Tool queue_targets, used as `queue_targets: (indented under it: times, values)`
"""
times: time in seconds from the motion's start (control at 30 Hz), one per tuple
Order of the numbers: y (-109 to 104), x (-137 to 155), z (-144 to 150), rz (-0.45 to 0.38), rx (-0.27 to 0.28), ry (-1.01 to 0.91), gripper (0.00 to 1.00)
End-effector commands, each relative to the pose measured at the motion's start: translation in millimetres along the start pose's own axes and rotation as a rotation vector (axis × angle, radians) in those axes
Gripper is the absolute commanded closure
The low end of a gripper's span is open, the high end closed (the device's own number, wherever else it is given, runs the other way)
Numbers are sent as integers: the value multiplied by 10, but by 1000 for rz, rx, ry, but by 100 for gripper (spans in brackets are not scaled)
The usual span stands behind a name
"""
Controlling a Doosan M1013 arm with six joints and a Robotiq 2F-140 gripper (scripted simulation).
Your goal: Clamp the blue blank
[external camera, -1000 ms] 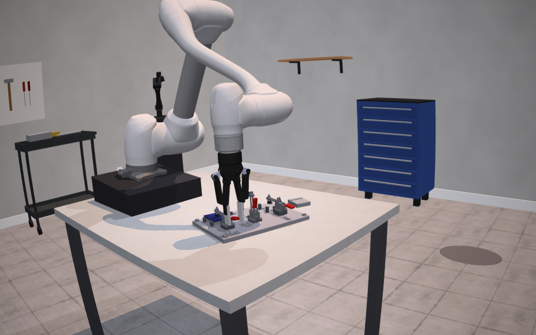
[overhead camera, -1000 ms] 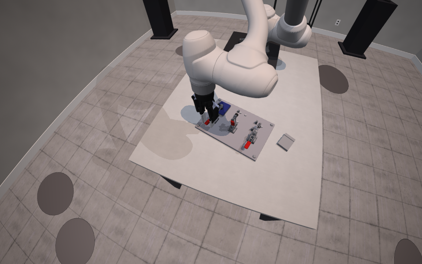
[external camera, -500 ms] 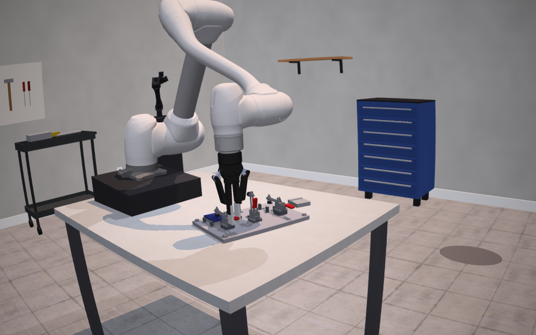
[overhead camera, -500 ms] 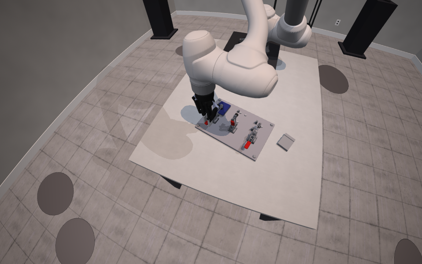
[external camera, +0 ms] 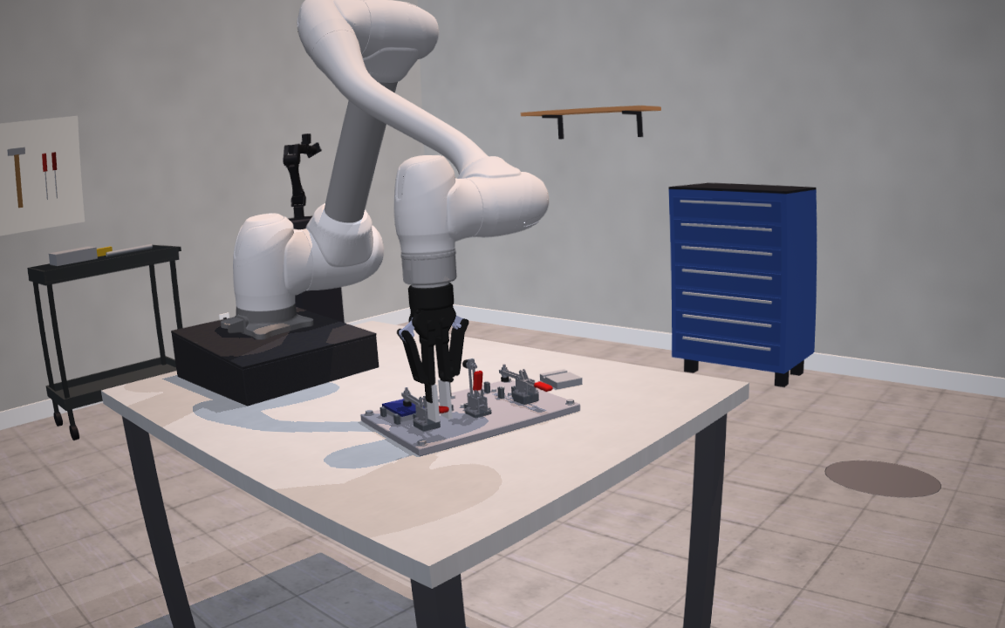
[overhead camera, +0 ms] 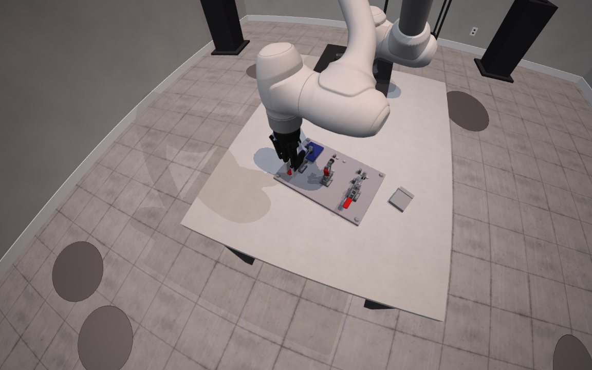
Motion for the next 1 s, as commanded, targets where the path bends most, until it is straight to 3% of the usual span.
queue_targets:
  times: [0.0, 0.97]
  values:
    - [-1, 0, 0, 0, 0, 0, 100]
    - [73, -34, -3, 0, 0, 0, 100]
Point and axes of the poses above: the point where the finger pads meet when closed, its own y axis out along the fingers, its own z axis across the jaws, x = y × z, the point moved 8 cm from there along -y, back along the fingers, and after that the axes turned 4 degrees about y, right-handed, at the moved point
